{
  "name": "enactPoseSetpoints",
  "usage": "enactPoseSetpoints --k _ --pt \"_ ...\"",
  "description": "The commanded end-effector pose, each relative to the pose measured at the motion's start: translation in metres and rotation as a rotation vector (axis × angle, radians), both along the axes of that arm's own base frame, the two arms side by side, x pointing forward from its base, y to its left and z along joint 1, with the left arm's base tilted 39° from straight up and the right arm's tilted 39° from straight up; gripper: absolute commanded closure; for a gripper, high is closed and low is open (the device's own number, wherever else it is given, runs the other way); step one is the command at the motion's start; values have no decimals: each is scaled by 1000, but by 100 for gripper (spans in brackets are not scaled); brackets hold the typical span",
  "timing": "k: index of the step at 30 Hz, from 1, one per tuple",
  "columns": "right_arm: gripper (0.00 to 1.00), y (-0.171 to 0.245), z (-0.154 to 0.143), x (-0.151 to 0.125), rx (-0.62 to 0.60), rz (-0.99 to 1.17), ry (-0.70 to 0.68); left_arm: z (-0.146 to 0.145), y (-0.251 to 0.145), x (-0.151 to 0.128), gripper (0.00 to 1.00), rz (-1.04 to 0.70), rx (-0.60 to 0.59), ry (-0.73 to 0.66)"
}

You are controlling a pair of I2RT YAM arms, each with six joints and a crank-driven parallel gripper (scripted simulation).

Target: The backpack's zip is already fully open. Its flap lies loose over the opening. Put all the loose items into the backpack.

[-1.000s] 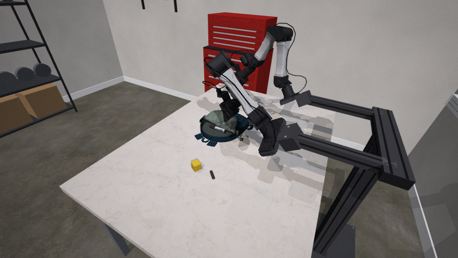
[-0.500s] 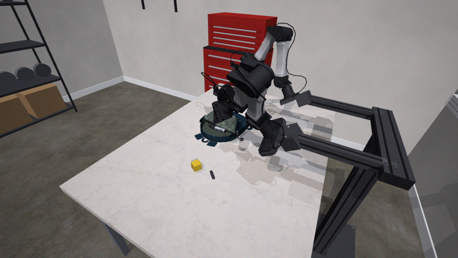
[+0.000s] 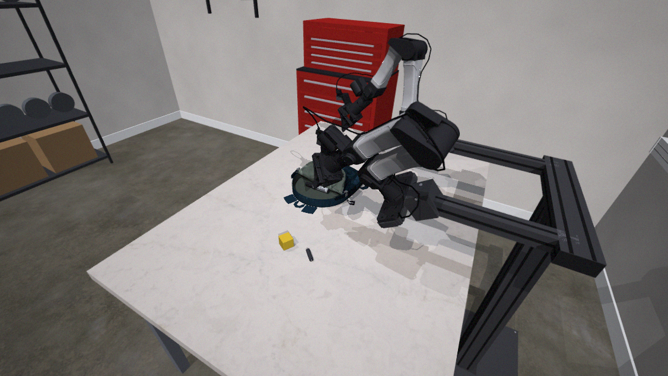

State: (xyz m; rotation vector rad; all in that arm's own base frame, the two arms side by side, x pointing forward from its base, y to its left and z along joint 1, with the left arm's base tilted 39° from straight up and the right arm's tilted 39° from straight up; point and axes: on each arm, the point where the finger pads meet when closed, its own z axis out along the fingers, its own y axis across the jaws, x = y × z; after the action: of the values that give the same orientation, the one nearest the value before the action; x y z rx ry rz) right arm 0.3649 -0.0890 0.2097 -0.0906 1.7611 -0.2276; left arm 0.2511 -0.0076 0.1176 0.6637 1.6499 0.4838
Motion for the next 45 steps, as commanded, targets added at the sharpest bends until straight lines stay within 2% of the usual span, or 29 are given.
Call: enactPoseSetpoints --k 1,15,17,20,22,26,32,39,45 --pt "10 1 7 1 -6 4 -18 2 -6 -10 56 -258 4 216" --pt "10 1 7 1 -6 4 -18 2 -12 -6 56 -267 4 225" --pt "10 1 7 1 -6 4 -18 -20 9 -3 56 -264 3 235" --pt "10 1 7 1 -6 4 -18 -36 39 2 56 -263 4 233" --pt "10 1 7 1 -6 4 -18 -36 63 10 56 -261 22 212" --pt "10 1 7 1 -6 4 -18 -61 106 16 56 -253 20 218" --pt "10 1 7 1 -6 4 -18 -68 117 18 56 -252 19 219" --pt "10 1 7 1 -6 4 -18 -97 169 24 56 -240 24 226" --pt "10 1 7 1 -6 4 -18 -95 166 31 56 -260 3 238"
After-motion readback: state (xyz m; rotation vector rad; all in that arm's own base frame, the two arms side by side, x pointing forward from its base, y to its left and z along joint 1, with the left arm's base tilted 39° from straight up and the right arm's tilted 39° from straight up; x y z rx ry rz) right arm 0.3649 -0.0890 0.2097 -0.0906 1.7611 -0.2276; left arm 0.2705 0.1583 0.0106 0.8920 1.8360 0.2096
